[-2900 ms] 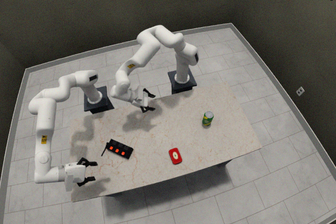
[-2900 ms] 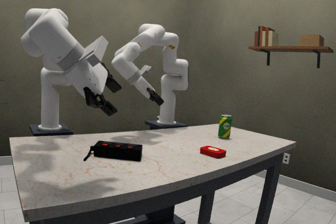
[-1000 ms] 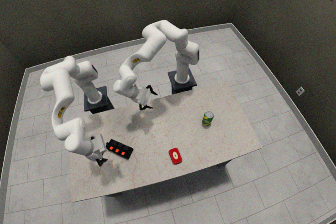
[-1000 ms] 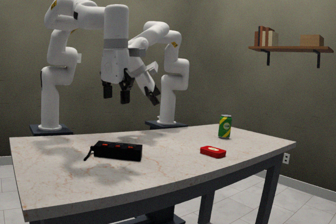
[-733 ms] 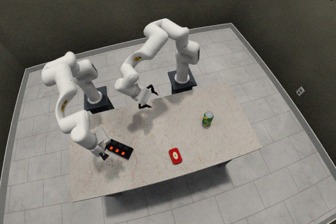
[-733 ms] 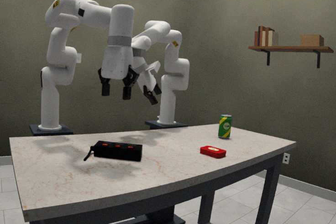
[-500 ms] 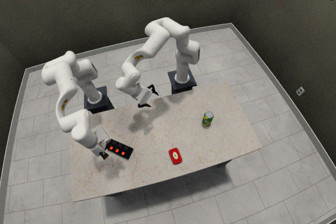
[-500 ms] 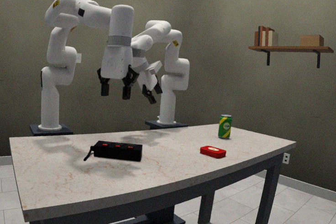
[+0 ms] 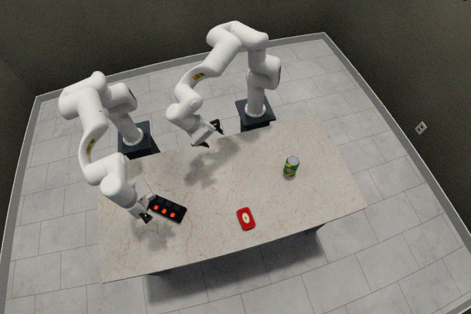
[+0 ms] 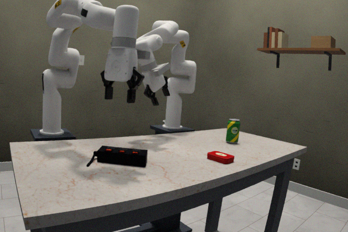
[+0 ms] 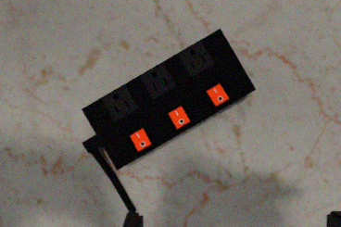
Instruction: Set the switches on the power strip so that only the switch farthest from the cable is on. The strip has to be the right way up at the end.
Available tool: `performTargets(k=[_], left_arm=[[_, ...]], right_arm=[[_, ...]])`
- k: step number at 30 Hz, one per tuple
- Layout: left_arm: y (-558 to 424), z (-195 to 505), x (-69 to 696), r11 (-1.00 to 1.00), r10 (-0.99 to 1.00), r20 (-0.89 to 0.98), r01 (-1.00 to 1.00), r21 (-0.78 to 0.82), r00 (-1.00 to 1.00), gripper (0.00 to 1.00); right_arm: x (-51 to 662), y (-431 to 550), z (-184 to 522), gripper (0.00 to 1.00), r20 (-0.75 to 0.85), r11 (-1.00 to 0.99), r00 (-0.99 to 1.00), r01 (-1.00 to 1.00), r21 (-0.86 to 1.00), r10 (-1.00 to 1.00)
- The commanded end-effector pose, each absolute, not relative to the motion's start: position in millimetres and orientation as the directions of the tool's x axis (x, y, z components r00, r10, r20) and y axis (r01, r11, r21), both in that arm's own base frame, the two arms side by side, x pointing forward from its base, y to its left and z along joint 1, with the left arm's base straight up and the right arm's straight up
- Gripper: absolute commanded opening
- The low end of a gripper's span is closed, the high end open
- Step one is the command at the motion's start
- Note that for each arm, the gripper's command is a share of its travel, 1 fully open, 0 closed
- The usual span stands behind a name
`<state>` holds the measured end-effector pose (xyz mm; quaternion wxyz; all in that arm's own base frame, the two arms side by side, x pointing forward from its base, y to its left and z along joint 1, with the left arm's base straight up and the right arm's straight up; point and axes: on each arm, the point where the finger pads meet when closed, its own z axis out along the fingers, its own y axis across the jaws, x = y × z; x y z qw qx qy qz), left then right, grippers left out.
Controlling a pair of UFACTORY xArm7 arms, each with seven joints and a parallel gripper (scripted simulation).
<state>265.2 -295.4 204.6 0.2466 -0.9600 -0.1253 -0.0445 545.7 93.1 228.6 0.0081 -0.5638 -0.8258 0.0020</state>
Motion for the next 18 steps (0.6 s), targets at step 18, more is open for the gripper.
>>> performTargets(k=[18], left_arm=[[-298.3, 217.8, 261.9, -0.936, -0.108, -0.036, -0.114, -0.333, 0.994, 1.0]], right_arm=[[546.6, 93.3, 230.6, 1.0, 0.01, 0.364, -0.364, 0.931, -0.008, 0.931]])
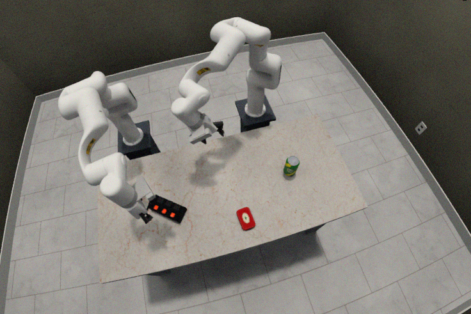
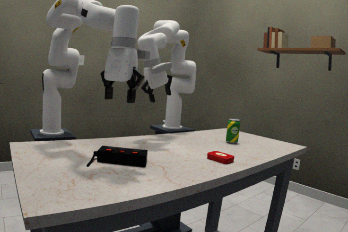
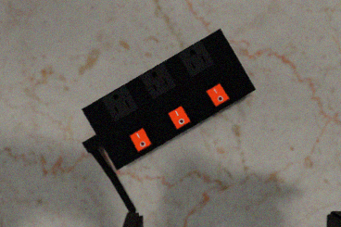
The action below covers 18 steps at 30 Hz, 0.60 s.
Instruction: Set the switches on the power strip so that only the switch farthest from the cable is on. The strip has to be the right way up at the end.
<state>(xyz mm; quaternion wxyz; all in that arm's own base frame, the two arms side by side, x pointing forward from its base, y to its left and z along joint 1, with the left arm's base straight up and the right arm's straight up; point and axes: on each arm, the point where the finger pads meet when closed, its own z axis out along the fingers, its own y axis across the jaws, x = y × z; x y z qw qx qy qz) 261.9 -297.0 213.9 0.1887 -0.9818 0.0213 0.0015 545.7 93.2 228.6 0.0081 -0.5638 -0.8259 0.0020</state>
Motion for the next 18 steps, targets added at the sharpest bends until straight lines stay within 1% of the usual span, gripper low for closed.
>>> performTargets(k=[1, 9, 11, 13, 18], left_arm=[[-298.5, 218.4, 261.8, -0.936, -0.125, -0.042, -0.131, -0.325, 0.991, 1.0], [-299.5, 223.6, 260.9, -0.928, -0.26, -0.076, -0.271, -0.257, 0.963, 1.0], [-299.5, 223.6, 260.9, -0.928, -0.26, -0.076, -0.271, -0.257, 0.963, 1.0], [-300.0, 226.0, 260.5, -0.916, -0.319, -0.084, -0.33, -0.227, 0.944, 1.0], [-300.6, 229.2, 260.2, -0.895, -0.394, -0.089, -0.404, -0.186, 0.915, 1.0]], right_arm=[[546.6, 93.3, 230.6, 1.0, 0.01, 0.364, -0.364, 0.931, -0.008, 0.931], [546.6, 93.3, 230.6, 1.0, 0.01, 0.364, -0.364, 0.931, -0.008, 0.931], [546.6, 93.3, 230.6, 1.0, 0.01, 0.364, -0.364, 0.931, -0.008, 0.931], [546.6, 93.3, 230.6, 1.0, 0.01, 0.364, -0.364, 0.931, -0.008, 0.931], [546.6, 93.3, 230.6, 1.0, 0.01, 0.364, -0.364, 0.931, -0.008, 0.931]])
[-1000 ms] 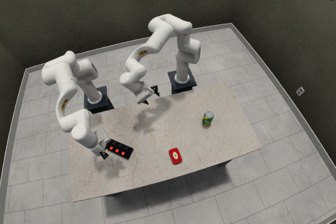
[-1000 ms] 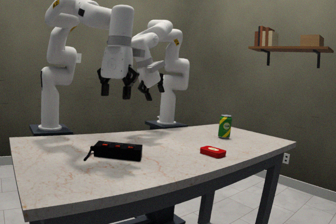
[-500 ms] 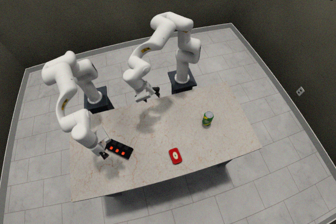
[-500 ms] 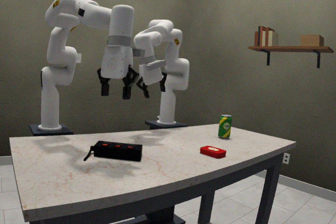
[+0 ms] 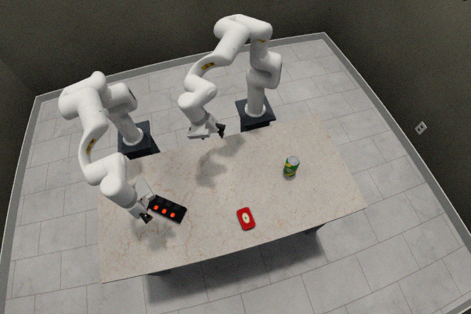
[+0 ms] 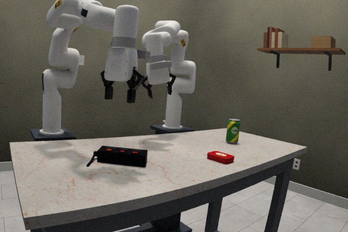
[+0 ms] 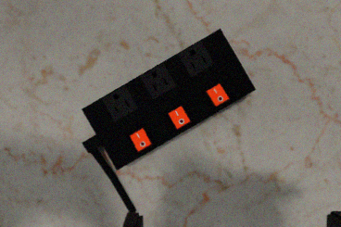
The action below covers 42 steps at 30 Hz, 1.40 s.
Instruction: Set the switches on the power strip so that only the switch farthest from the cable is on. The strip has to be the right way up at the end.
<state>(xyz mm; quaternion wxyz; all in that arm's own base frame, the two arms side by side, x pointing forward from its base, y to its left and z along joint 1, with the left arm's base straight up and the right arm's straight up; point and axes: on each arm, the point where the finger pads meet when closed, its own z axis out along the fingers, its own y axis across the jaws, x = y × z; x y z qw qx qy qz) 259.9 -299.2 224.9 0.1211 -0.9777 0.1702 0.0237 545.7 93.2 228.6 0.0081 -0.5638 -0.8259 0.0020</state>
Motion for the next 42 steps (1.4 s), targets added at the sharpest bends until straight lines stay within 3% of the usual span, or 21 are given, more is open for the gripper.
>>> performTargets(k=[1, 23, 42], left_arm=[[-300.7, 229.9, 260.2, -0.89, -0.411, -0.089, -0.42, -0.178, 0.907, 1.0], [-303.2, 246.4, 260.2, -0.703, -0.71, -0.026, -0.711, -0.022, 0.703, 1.0], [-303.5, 250.0, 260.5, -0.651, -0.759, 0.0, -0.759, 0.0, 0.651, 1.0]], right_arm=[[546.6, 93.3, 230.6, 1.0, 0.01, 0.364, -0.364, 0.931, -0.008, 0.931], [546.6, 93.3, 230.6, 1.0, 0.01, 0.364, -0.364, 0.931, -0.008, 0.931], [546.6, 93.3, 230.6, 1.0, 0.01, 0.364, -0.364, 0.931, -0.008, 0.931]])
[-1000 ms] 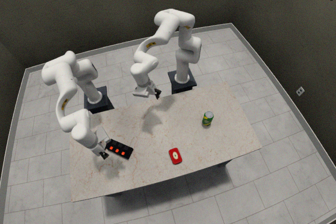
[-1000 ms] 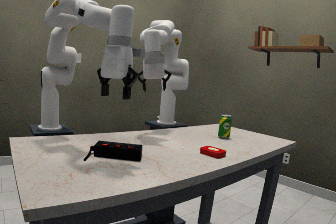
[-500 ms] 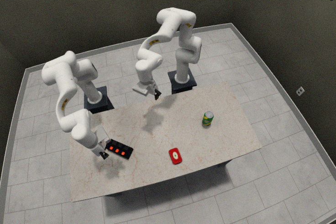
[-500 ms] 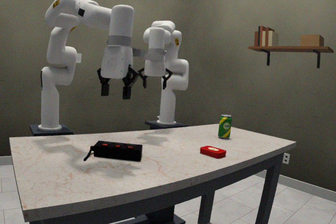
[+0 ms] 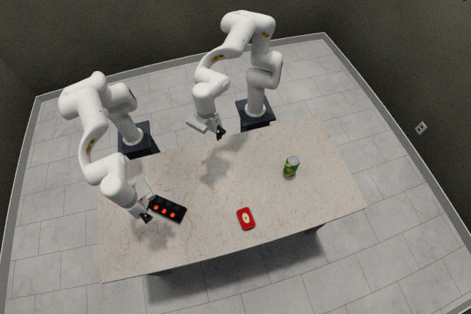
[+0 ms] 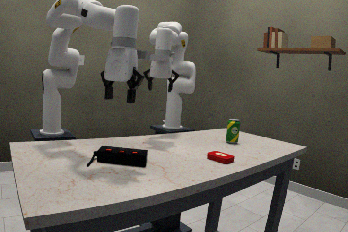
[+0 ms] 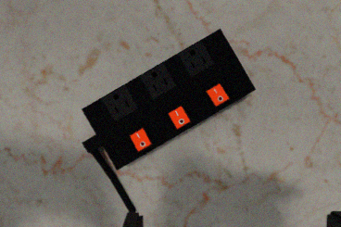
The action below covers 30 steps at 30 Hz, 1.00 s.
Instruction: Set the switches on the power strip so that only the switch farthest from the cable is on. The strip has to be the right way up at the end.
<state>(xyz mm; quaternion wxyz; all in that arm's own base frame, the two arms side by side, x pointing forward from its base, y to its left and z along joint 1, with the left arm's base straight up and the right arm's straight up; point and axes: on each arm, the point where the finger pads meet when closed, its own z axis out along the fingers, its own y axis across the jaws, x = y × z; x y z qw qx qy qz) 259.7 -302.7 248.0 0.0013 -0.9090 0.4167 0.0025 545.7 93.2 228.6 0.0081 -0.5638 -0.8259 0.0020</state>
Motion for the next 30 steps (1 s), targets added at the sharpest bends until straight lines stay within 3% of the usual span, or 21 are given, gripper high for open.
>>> performTargets(k=[1, 30], left_arm=[[-303.5, 250.0, 260.5, -0.651, -0.759, 0.0, -0.759, 0.0, 0.651, 1.0], [-245.7, 250.0, 315.6, -0.789, -0.614, 0.0, -0.614, 0.0, 0.789, 1.0]], right_arm=[[546.6, 93.3, 230.6, 1.0, 0.01, 0.364, -0.364, 0.931, -0.008, 0.931], [546.6, 93.3, 230.6, 1.0, 0.01, 0.364, -0.364, 0.931, -0.008, 0.931]])
